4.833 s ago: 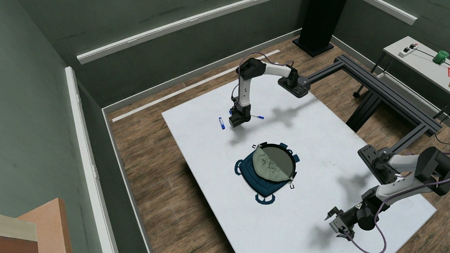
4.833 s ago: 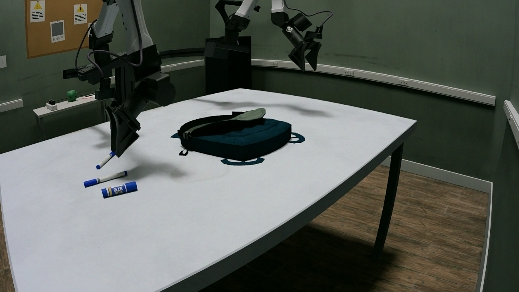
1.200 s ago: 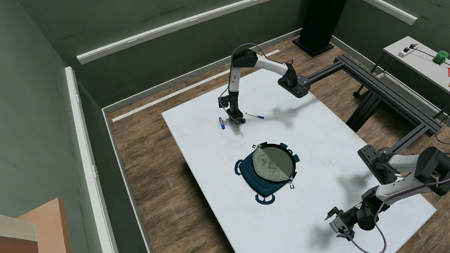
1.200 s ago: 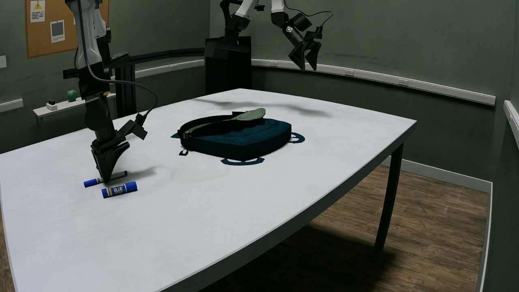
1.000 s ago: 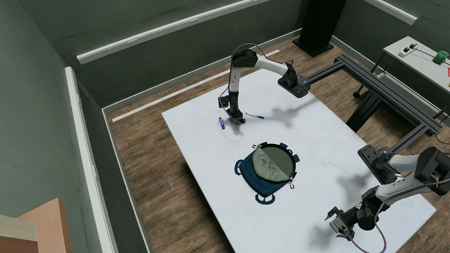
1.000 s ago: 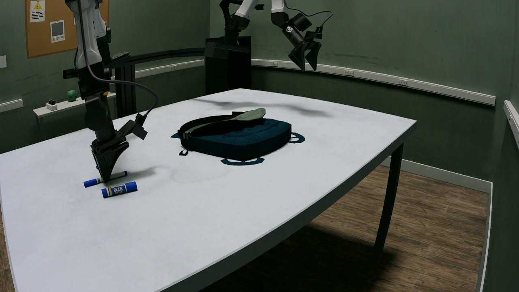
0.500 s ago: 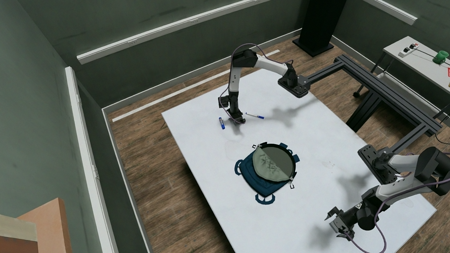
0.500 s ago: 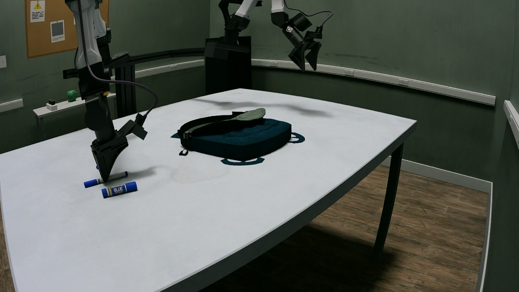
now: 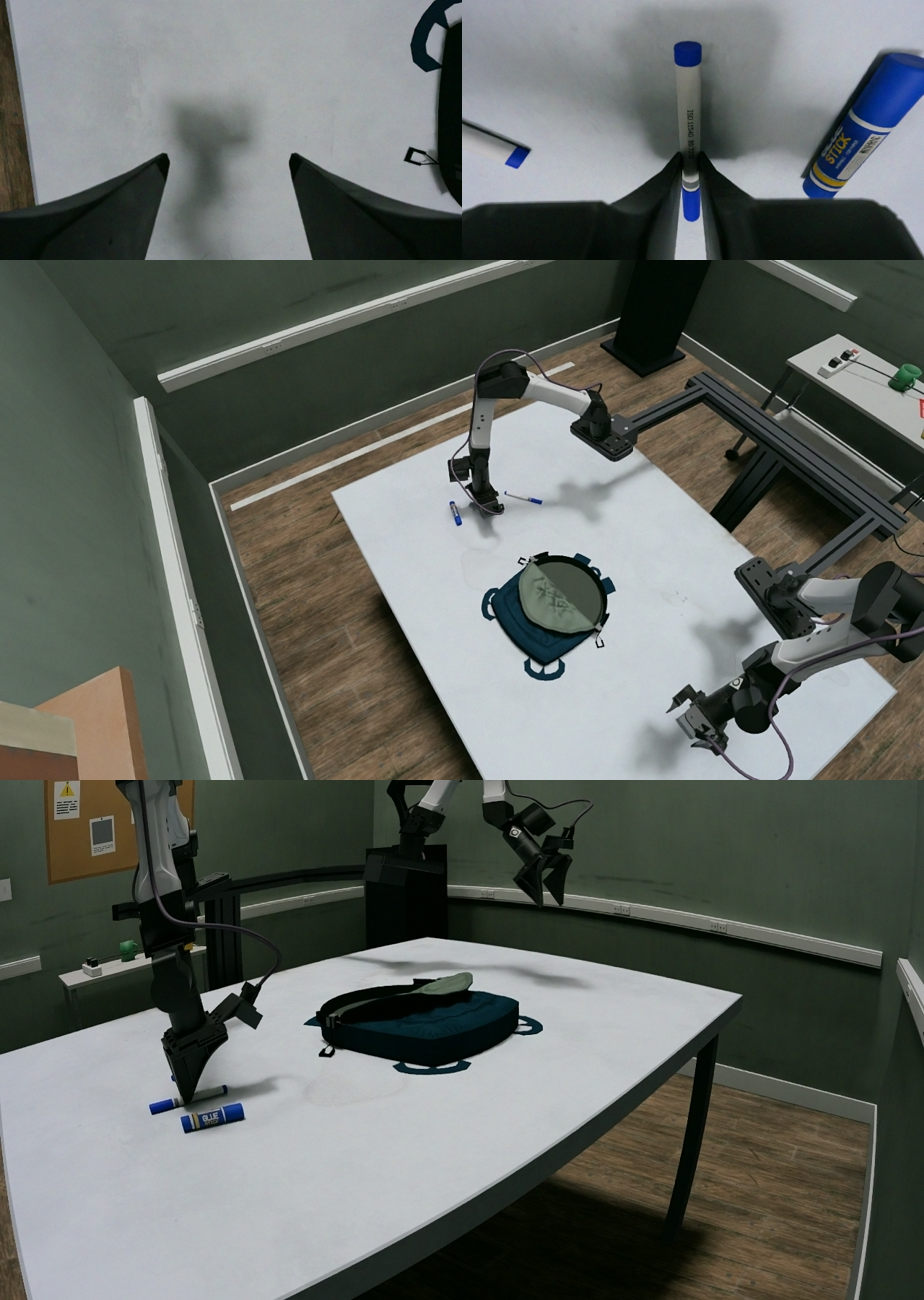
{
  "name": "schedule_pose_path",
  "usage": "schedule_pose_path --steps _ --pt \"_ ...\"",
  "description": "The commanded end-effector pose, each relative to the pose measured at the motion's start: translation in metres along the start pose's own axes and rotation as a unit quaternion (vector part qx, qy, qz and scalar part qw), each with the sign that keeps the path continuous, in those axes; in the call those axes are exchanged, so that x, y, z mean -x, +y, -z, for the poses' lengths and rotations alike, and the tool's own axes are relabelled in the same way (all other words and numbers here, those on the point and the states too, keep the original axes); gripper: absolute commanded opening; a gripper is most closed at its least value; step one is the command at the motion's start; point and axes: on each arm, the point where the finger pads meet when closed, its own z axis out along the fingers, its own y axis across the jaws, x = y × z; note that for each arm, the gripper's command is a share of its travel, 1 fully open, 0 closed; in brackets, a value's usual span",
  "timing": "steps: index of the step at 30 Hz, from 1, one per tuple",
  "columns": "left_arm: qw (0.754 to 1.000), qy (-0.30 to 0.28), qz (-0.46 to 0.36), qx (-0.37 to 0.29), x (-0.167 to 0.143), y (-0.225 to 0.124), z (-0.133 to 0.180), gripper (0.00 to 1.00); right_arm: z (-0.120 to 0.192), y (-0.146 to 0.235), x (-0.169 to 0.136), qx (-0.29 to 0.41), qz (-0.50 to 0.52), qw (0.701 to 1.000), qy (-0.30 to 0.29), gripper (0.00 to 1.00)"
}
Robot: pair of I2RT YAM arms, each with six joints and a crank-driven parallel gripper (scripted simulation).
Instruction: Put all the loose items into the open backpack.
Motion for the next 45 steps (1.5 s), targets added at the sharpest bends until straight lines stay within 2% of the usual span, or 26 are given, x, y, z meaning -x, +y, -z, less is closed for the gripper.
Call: schedule_pose_path --steps 1,5,6,7,31,37,39,45 --pt "1.0 -0.007 -0.002 0.0 0.006 0.0 0.0 0.9 0.003 -0.006 0.001 -0.004 0.003 1.0 0.0 0.06" --pt "1.0 -0.007 -0.002 0.0 0.006 0.0 0.0 0.9 0.003 -0.007 0.001 -0.004 0.003 1.0 0.0 0.06" --pt "1.0 -0.007 -0.002 0.0 0.006 0.0 0.0 0.9 0.019 -0.019 0.002 -0.017 0.004 1.0 0.002 0.06" --pt "1.0 -0.007 -0.002 0.0 0.006 0.0 0.0 0.9 0.021 -0.009 0.006 -0.007 0.004 1.0 -0.001 0.06" --pt "1.0 -0.007 -0.002 0.0 0.006 0.0 0.0 0.9 0.128 -0.004 0.025 -0.004 0.004 1.0 0.001 0.06" --pt "1.0 -0.007 -0.002 0.0 0.006 0.0 0.0 0.9 0.12 0.005 0.024 0.008 -0.001 1.0 -0.002 0.06" --pt "1.0 -0.007 -0.002 0.0 0.006 0.0 0.0 0.9 0.125 -0.001 0.042 -0.016 -0.001 1.0 0.005 0.06" --pt "1.0 -0.007 -0.002 0.0 0.006 0.0 0.0 0.9 0.114 0.019 0.099 -0.019 -0.013 1.0 0.002 0.06"
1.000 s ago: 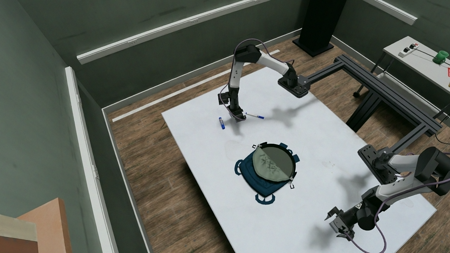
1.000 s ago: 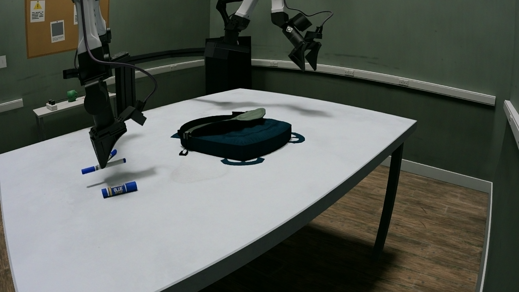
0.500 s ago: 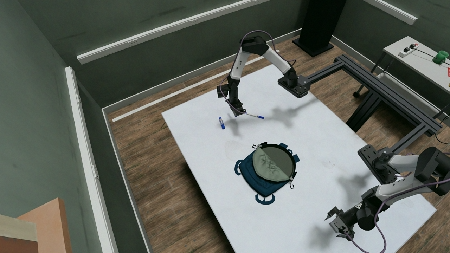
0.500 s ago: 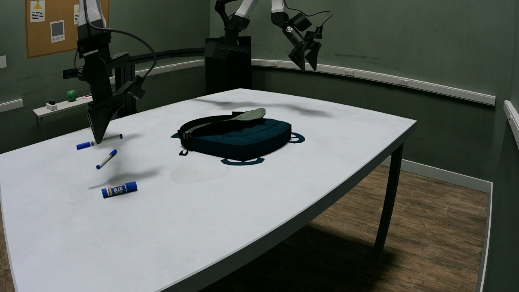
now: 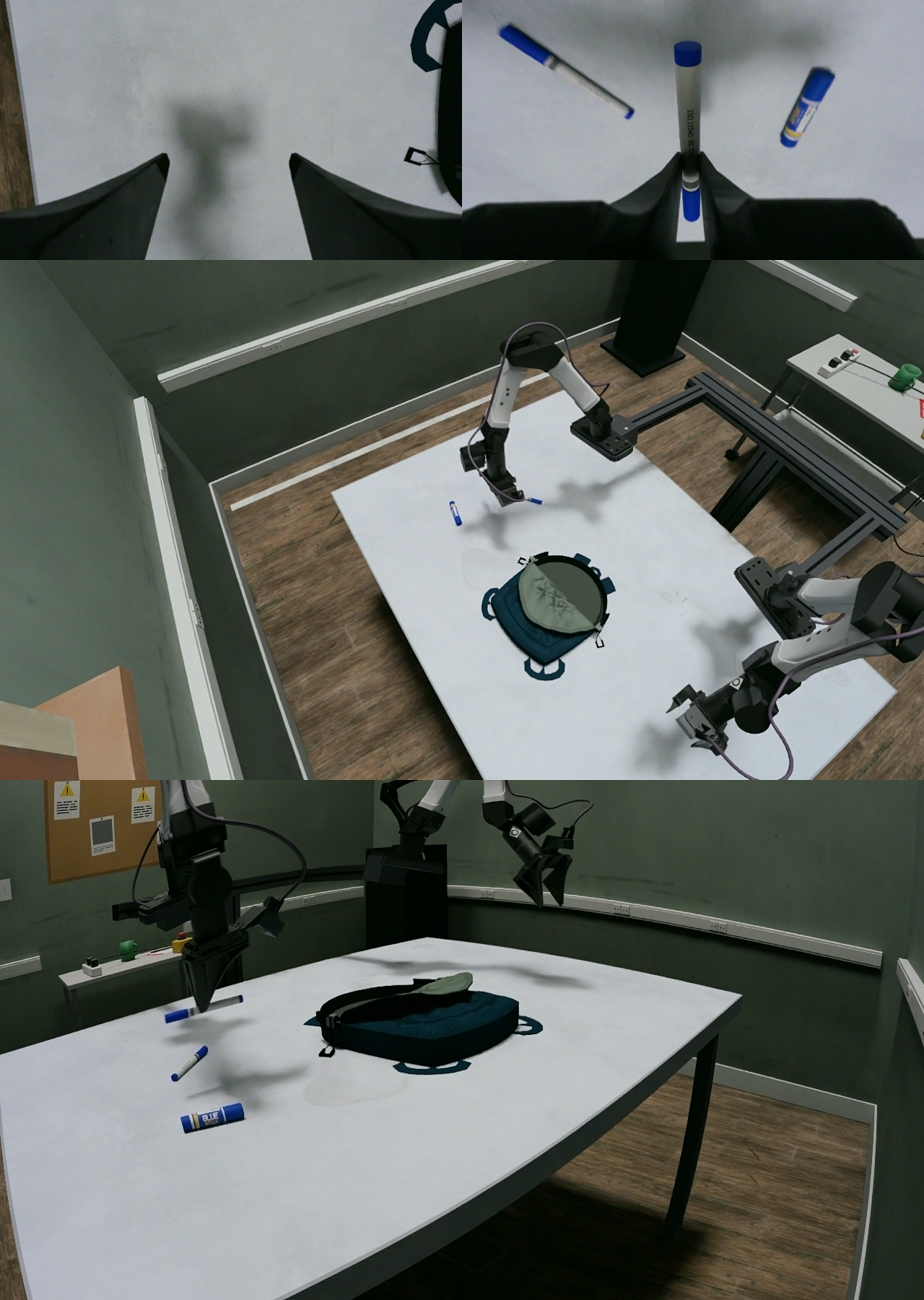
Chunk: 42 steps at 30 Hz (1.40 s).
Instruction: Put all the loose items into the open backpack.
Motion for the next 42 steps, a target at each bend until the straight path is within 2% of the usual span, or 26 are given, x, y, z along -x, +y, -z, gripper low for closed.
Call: schedule_pose_path --steps 1,4,6,9,21,24,38,42 --pt "1.0 -0.007 -0.002 0.0 0.006 0.0 0.0 0.9 0.007 -0.008 0.03 -0.04 -0.027 0.999 0.007 0.06" --pt "1.0 -0.007 -0.002 0.0 0.006 0.0 0.0 0.9 0.001 0.001 0.059 -0.041 -0.033 0.999 0.006 0.06" --pt "1.0 -0.007 -0.002 0.0 0.006 0.0 0.0 0.9 0.001 0.001 0.059 -0.041 -0.033 0.999 0.006 0.06" --pt "1.0 -0.007 -0.002 0.0 0.006 0.0 0.0 0.9 -0.018 0.023 0.086 -0.018 -0.037 0.999 0.009 0.06" --pt "1.0 -0.007 -0.002 0.0 0.006 0.0 0.0 0.9 -0.038 0.05 0.202 -0.035 -0.061 0.997 0.003 0.06" --pt "1.0 -0.007 -0.002 0.0 0.006 0.0 0.0 0.9 -0.04 0.057 0.209 -0.028 -0.063 0.998 0.008 0.06" --pt "1.0 -0.007 -0.002 0.0 0.006 0.0 0.0 0.9 -0.067 0.102 0.338 -0.033 -0.089 0.995 0.011 0.06" --pt "1.0 -0.007 -0.002 0.0 0.006 0.0 0.0 0.9 -0.071 0.106 0.348 -0.034 -0.091 0.995 0.011 0.06"
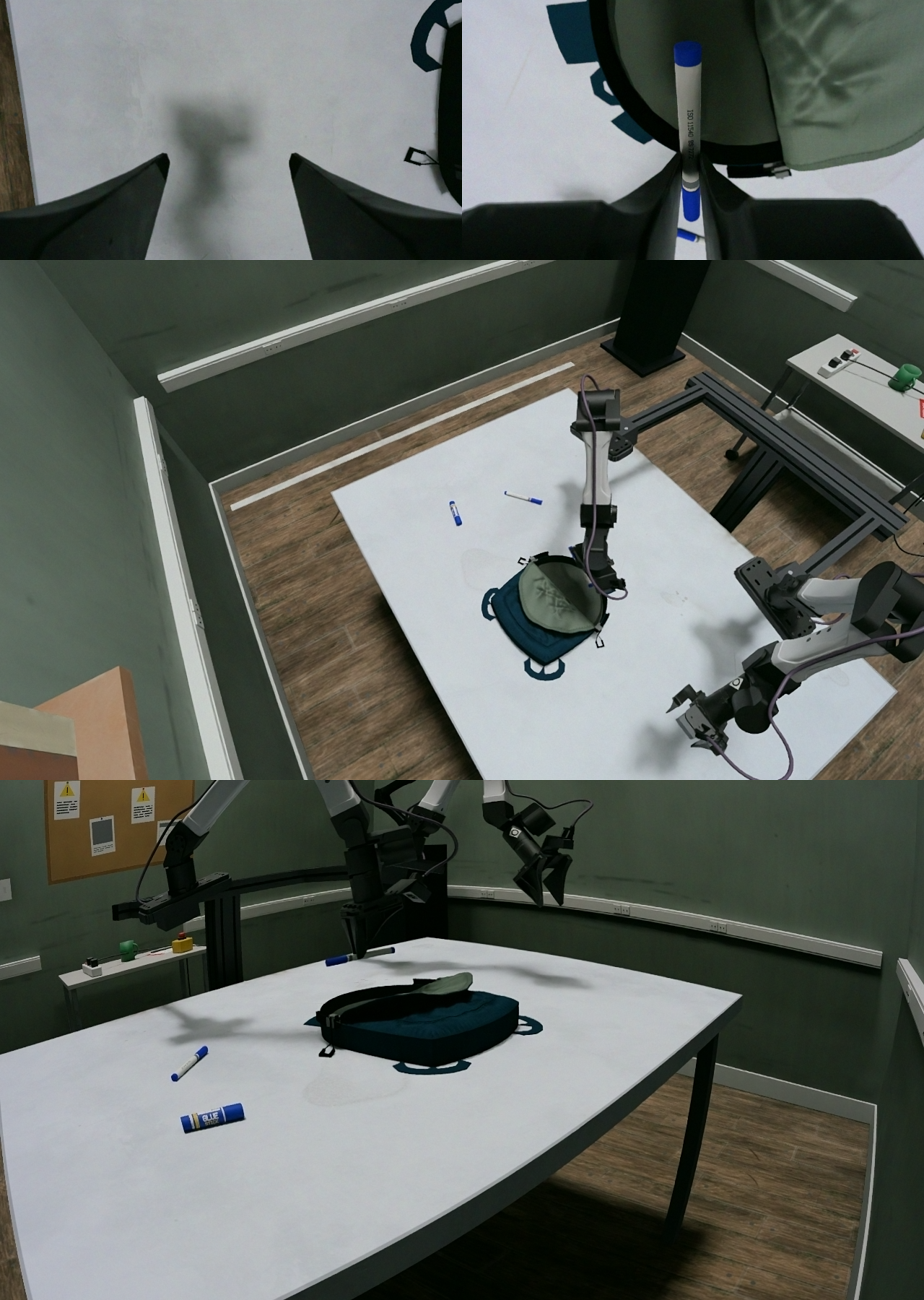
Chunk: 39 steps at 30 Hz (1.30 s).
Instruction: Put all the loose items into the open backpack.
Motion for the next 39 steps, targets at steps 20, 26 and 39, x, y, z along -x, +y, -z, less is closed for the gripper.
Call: schedule_pose_path --steps 20,26,39 --pt "1.0 -0.007 -0.002 0.0 0.006 0.0 0.0 0.9 -0.052 0.011 0.013 -0.003 -0.039 0.999 0.01 0.06" --pt "1.0 -0.007 -0.002 0.0 0.006 0.0 0.0 0.9 -0.039 -0.003 0.024 -0.012 -0.045 0.999 -0.006 0.06" --pt "1.0 -0.007 -0.002 0.0 0.006 0.0 0.0 0.9 -0.033 -0.01 0.022 -0.011 -0.044 0.999 -0.005 0.06"
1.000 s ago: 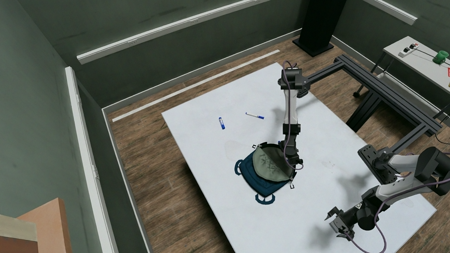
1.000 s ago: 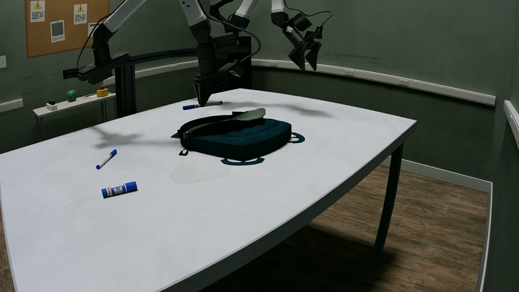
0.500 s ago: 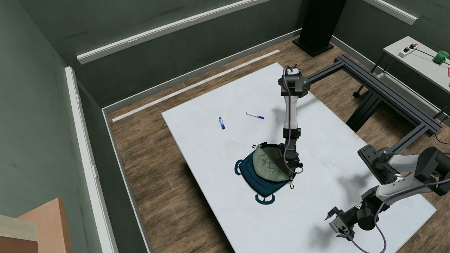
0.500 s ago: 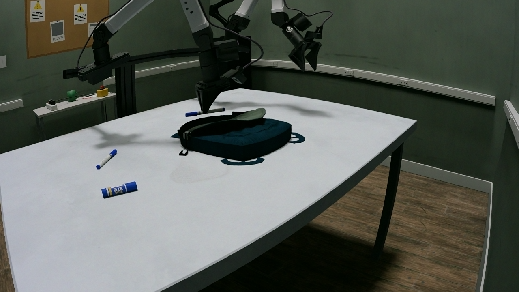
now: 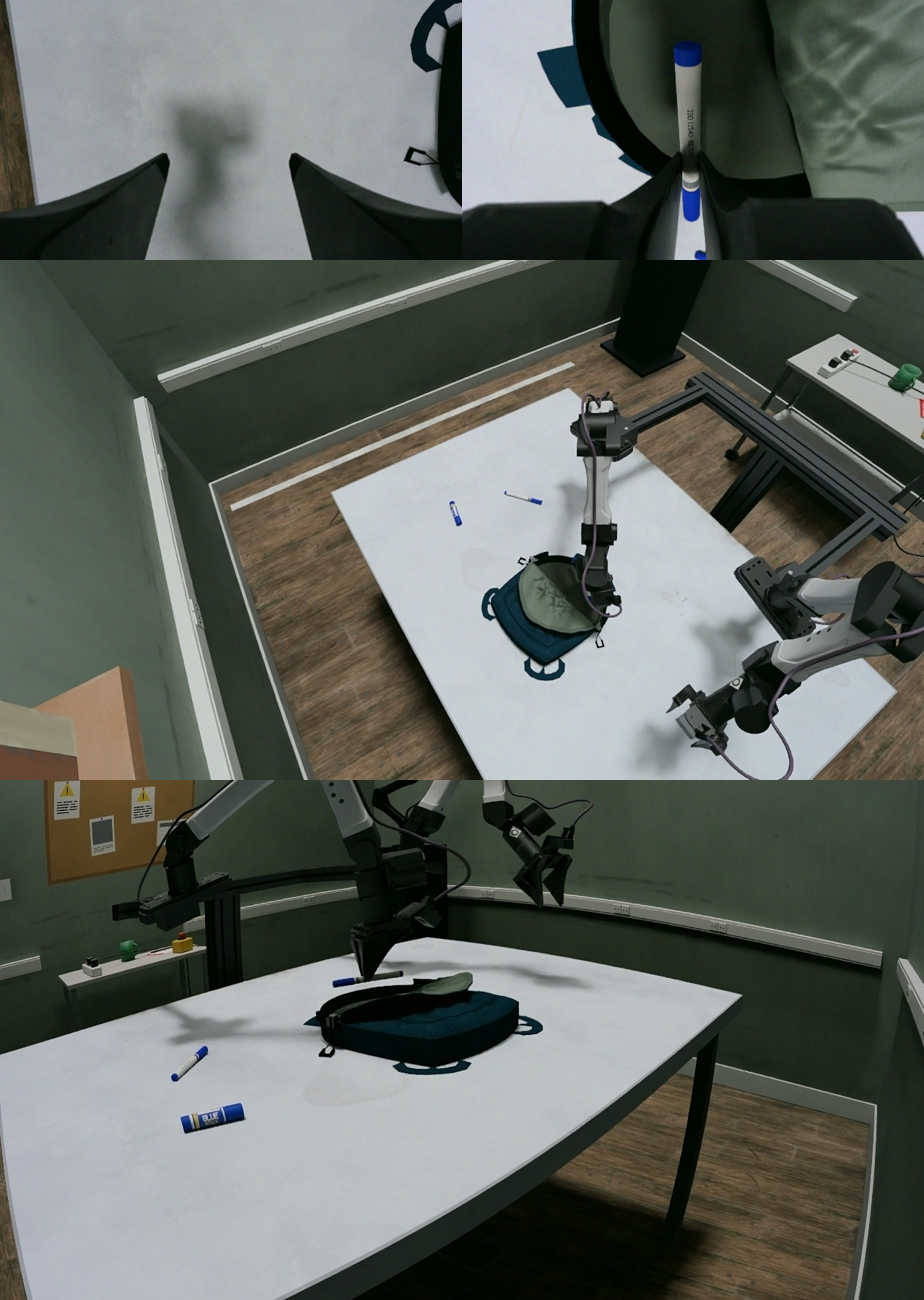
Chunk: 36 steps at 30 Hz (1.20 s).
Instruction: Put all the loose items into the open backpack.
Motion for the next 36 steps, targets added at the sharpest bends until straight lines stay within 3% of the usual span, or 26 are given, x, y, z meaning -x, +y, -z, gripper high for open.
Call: schedule_pose_path --steps 1,2,8,11,12,18,23,25,27,30,36 --pt "1.0 -0.007 -0.002 0.0 0.006 0.0 0.0 0.9 0.015 -0.015 0.016 -0.012 -0.003 1.0 -0.021 0.06" --pt "1.0 -0.007 -0.002 0.0 0.006 0.0 0.0 0.9 -0.008 -0.005 0.003 -0.004 0.0 1.0 -0.006 0.06" --pt "1.0 -0.007 -0.002 0.0 0.006 0.0 0.0 0.9 -0.028 -0.005 -0.001 -0.002 0.0 1.0 -0.006 0.06" --pt "1.0 -0.007 -0.002 0.0 0.006 0.0 0.0 0.9 -0.02 -0.013 0.011 -0.01 -0.003 1.0 -0.022 0.06" --pt "1.0 -0.007 -0.002 0.0 0.006 0.0 0.0 0.9 -0.031 -0.007 0.002 -0.004 -0.001 1.0 -0.01 0.06" --pt "1.0 -0.007 -0.002 0.0 0.006 0.0 0.0 0.9 -0.024 -0.005 0.004 -0.004 0.001 1.0 -0.009 0.06" --pt "1.0 -0.007 -0.002 0.0 0.006 0.0 0.0 0.9 -0.043 -0.006 -0.001 -0.001 0.0 1.0 -0.007 0.06" --pt "1.0 -0.007 -0.002 0.0 0.006 0.0 0.0 0.9 -0.024 -0.02 0.019 -0.016 -0.006 0.999 -0.034 0.06" --pt "1.0 -0.007 -0.002 0.0 0.006 0.0 0.0 0.9 -0.024 -0.02 0.019 -0.016 -0.006 0.999 -0.034 0.06" --pt "1.0 -0.007 -0.002 0.0 0.006 0.0 0.0 0.9 -0.045 -0.005 -0.001 -0.002 0.001 1.0 -0.008 0.06" --pt "1.0 -0.007 -0.002 0.0 0.006 0.0 0.0 0.9 -0.048 -0.006 -0.002 -0.002 -0.001 1.0 -0.008 0.06"
